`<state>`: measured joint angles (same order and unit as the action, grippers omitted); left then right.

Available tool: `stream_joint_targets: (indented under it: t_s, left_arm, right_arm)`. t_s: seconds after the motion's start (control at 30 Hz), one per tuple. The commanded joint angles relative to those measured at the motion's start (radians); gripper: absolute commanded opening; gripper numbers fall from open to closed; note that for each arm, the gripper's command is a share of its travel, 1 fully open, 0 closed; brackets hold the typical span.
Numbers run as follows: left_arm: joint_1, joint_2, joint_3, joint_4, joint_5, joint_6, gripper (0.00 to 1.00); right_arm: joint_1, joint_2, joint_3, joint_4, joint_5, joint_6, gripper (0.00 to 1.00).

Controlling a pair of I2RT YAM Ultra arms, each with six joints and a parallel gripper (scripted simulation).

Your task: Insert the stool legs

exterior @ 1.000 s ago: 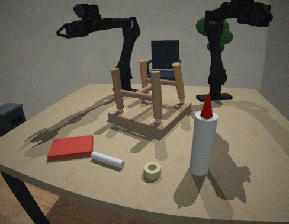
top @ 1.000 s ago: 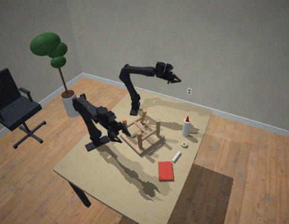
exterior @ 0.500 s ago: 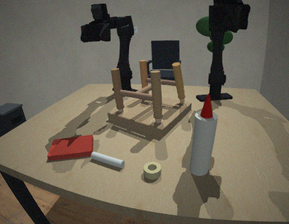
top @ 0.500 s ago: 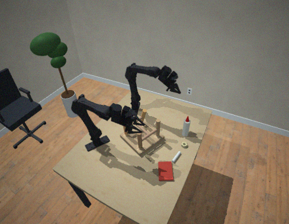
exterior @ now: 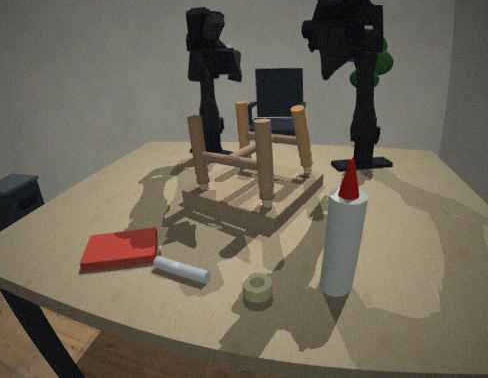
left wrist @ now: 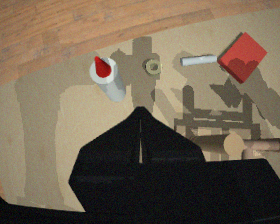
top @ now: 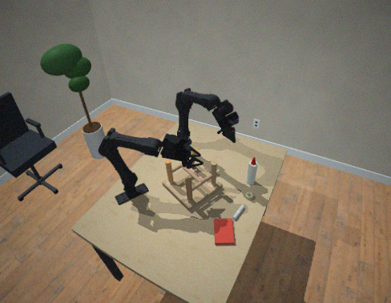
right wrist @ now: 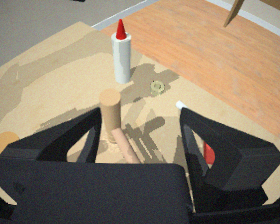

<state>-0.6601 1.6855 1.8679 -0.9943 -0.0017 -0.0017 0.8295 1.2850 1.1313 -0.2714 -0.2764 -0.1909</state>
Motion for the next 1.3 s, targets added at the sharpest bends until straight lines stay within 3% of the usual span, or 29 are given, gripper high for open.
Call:
stream_joint_targets:
  t_s: [0.0,0.2,0.57,1.27]
  left_arm:
    - [-0.061,0.045,0.098,-0.141,0.005,-0.003,0.00]
    - [-0.175,0.152,0.237,-0.311,0.001,-0.004,0.00]
    - [-0.269,0.257,0.386,-0.435,0.004,-0.006,0.00]
    - [-0.296,0.271,0.443,-0.446,0.003,0.003,0.00]
  right_arm:
    - [0.075,0.027,0.036,-0.055,-0.056,-0.032,0.69]
    - [0.218,0.070,0.051,-0.102,-0.104,-0.065,0.69]
    - [0.338,0.105,0.069,-0.128,-0.127,-0.082,0.69]
    - [0.375,0.120,0.046,-0.119,-0.140,-0.089,0.69]
